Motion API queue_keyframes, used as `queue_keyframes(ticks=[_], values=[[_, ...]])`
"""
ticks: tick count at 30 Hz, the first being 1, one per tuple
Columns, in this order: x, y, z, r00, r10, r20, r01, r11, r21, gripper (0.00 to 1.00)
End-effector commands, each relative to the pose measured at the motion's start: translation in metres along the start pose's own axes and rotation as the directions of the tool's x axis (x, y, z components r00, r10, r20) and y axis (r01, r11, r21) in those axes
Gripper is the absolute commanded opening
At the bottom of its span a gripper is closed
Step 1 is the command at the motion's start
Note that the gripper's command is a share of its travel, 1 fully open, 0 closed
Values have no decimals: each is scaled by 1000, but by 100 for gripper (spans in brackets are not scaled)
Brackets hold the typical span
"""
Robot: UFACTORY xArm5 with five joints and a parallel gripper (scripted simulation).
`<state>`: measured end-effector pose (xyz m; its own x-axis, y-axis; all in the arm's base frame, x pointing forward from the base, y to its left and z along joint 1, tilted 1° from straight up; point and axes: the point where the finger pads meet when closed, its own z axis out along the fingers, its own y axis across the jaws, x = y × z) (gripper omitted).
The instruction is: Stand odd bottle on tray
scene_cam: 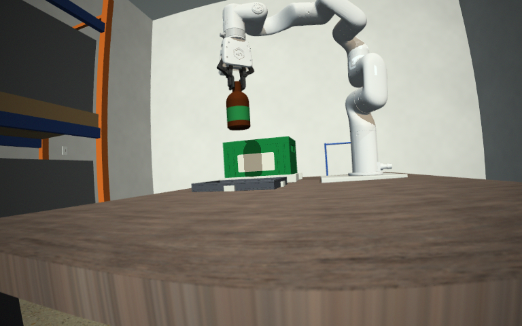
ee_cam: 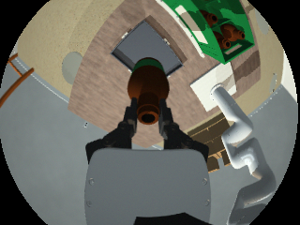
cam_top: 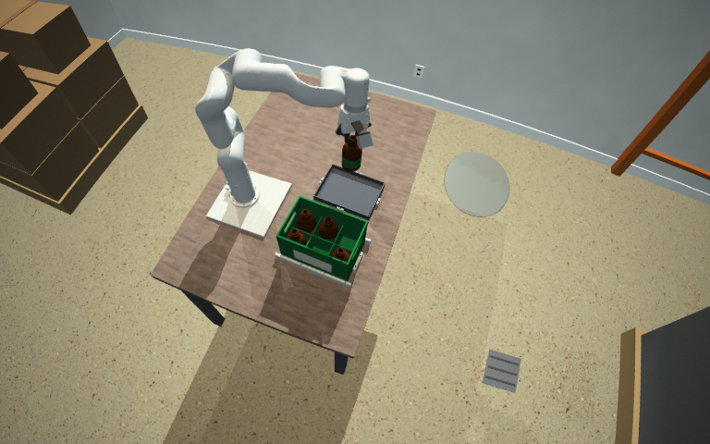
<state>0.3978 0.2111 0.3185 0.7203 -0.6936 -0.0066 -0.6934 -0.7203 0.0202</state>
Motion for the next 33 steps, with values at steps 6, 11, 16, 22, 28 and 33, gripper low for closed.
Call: queue_keyframes(ticks=[6,11,16,22,28,33], values=[[0,-1,1,1000,0,-1,0,1000,4,0],[0,-1,3,1000,0,-1,0,1000,4,0],[0,-1,9,1000,0,-1,0,1000,4,0],[0,-1,19,1000,0,-1,0,1000,4,0],[0,-1,28,1000,0,-1,0,1000,4,0],[0,-1,40,1000,0,-1,0,1000,4,0]])
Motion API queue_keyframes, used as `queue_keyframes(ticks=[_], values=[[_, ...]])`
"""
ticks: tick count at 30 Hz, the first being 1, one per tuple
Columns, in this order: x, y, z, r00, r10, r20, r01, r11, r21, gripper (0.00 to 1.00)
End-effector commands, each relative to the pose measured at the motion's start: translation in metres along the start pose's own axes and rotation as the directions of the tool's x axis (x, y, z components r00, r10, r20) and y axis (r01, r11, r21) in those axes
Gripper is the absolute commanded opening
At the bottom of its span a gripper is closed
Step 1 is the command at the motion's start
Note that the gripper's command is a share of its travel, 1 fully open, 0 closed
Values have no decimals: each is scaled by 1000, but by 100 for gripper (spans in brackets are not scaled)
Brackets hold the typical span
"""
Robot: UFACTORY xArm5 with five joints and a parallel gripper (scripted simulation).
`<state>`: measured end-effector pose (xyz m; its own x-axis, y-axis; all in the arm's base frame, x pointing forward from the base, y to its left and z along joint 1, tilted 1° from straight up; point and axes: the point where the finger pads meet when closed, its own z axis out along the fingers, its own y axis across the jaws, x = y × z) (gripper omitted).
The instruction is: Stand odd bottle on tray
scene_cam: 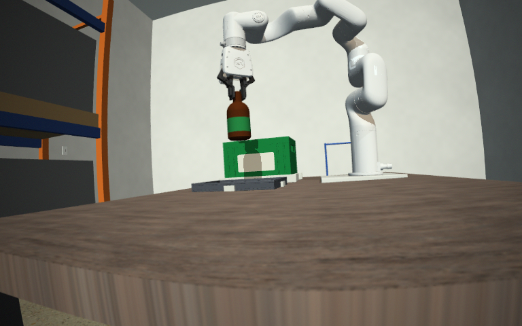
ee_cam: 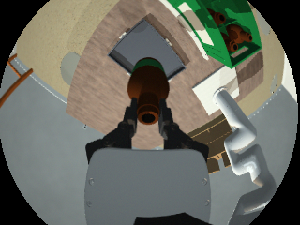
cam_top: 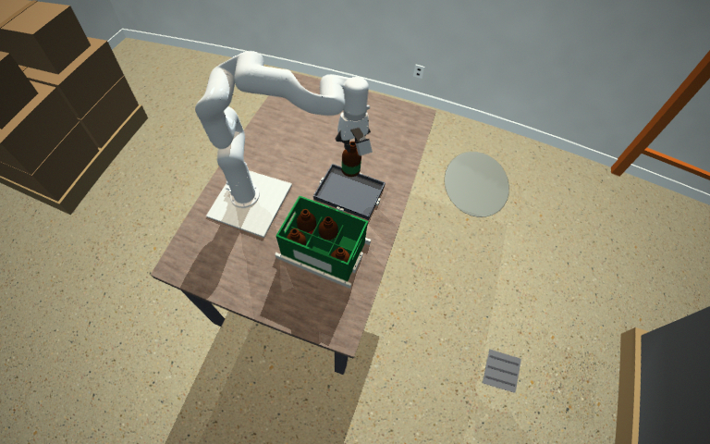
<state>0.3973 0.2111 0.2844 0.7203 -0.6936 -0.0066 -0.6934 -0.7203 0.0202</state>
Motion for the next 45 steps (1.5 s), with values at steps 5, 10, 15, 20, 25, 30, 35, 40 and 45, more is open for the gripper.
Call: queue_keyframes(ticks=[5,10,15,20,25,30,35,40,45], values=[[0,-1,20,1000,0,-1,0,1000,4,0],[0,-1,29,1000,0,-1,0,1000,4,0],[0,-1,45,1000,0,-1,0,1000,4,0],[0,-1,60,1000,0,-1,0,1000,4,0],[0,-1,75,1000,0,-1,0,1000,4,0],[0,-2,83,1000,0,-1,0,1000,4,0],[0,-2,96,1000,0,-1,0,1000,4,0],[0,-2,106,1000,0,-1,0,1000,4,0],[0,-2,111,1000,0,-1,0,1000,4,0]])
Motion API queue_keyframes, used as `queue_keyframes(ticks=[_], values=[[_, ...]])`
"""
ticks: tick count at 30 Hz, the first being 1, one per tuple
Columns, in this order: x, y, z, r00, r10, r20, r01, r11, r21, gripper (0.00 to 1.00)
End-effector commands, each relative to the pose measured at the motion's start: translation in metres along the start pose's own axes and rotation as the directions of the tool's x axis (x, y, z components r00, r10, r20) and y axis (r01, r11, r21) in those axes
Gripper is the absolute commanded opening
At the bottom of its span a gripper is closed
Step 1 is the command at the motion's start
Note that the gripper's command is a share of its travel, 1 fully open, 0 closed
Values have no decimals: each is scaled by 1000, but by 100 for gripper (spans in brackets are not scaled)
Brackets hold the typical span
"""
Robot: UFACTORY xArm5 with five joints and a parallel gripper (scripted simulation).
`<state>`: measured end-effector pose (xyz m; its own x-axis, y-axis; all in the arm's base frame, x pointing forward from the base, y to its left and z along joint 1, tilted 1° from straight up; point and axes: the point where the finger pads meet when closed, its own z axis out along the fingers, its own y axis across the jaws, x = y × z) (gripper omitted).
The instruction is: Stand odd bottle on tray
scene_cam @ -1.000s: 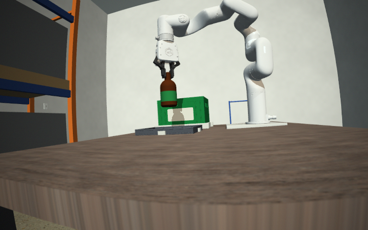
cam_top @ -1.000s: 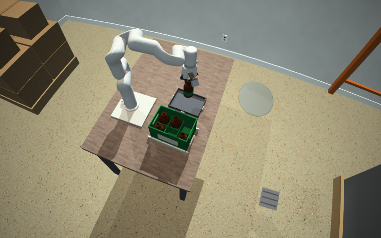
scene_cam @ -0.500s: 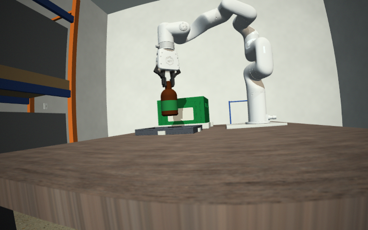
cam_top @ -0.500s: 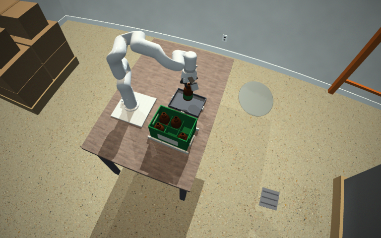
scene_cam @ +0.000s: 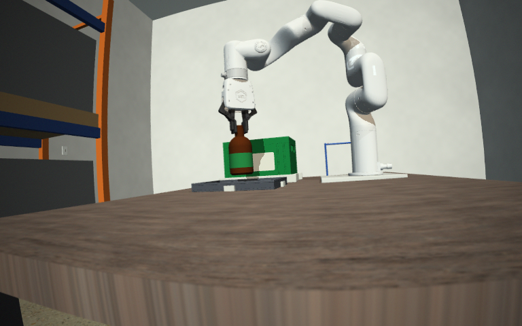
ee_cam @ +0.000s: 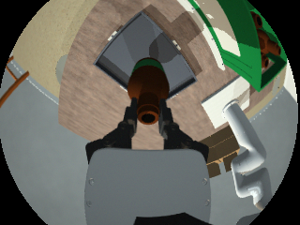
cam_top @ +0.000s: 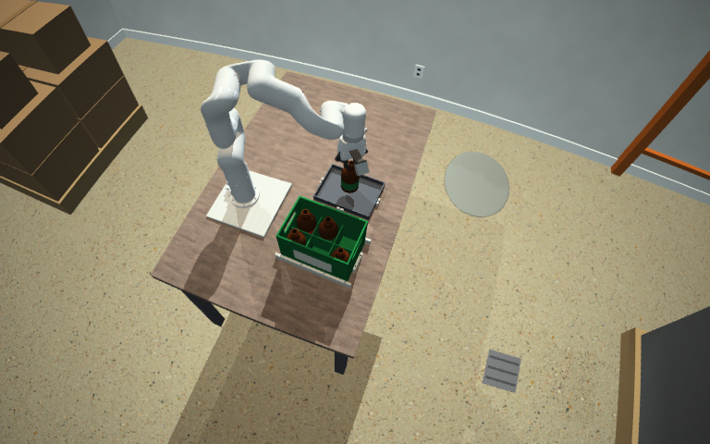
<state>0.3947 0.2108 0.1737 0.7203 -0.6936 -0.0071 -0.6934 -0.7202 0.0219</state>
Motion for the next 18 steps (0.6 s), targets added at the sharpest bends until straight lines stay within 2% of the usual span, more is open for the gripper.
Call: queue_keyframes(ticks=[1,18], values=[[0,-2,2,1000,0,-2,0,1000,6,0],[0,-2,14,1000,0,-2,0,1000,6,0]])
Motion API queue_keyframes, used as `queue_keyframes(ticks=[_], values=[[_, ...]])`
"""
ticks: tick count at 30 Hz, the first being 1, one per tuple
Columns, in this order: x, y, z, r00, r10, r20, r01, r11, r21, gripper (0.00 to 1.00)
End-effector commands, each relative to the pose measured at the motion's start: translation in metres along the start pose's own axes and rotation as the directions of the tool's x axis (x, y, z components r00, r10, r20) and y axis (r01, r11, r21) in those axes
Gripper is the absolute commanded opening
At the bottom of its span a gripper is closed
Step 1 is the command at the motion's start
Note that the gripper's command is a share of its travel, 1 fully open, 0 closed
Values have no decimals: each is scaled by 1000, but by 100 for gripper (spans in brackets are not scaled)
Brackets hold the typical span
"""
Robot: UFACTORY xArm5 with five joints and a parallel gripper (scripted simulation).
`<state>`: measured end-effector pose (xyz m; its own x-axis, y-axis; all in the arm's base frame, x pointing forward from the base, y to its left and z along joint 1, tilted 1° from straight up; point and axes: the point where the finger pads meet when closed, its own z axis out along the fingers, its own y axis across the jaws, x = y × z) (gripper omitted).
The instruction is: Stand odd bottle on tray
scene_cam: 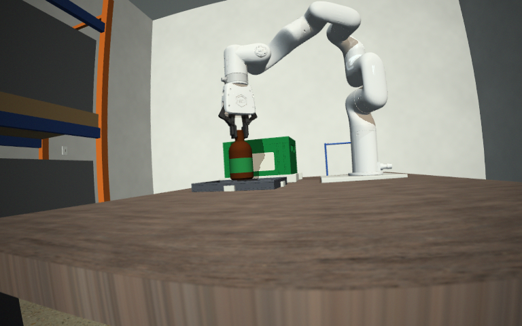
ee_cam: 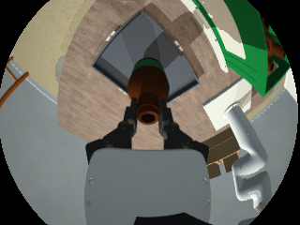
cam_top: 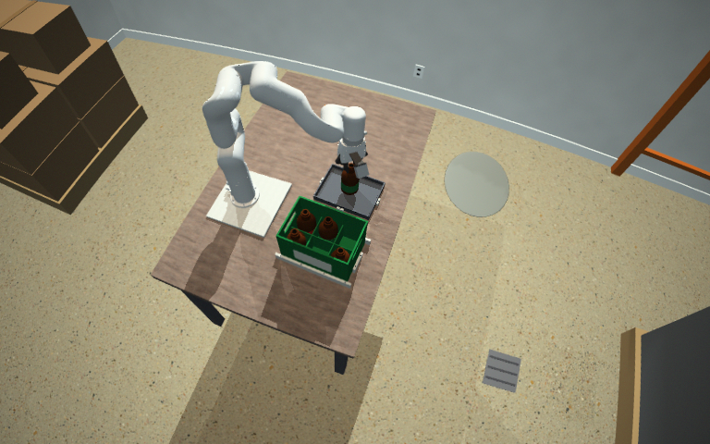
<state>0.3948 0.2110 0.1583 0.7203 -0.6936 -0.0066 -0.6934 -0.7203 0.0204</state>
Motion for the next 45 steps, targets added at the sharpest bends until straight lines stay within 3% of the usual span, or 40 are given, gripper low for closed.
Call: queue_keyframes(ticks=[1,45], values=[[0,-1,-1,1000,0,-1,0,1000,4,0],[0,-1,4,1000,0,-1,0,1000,4,0]])
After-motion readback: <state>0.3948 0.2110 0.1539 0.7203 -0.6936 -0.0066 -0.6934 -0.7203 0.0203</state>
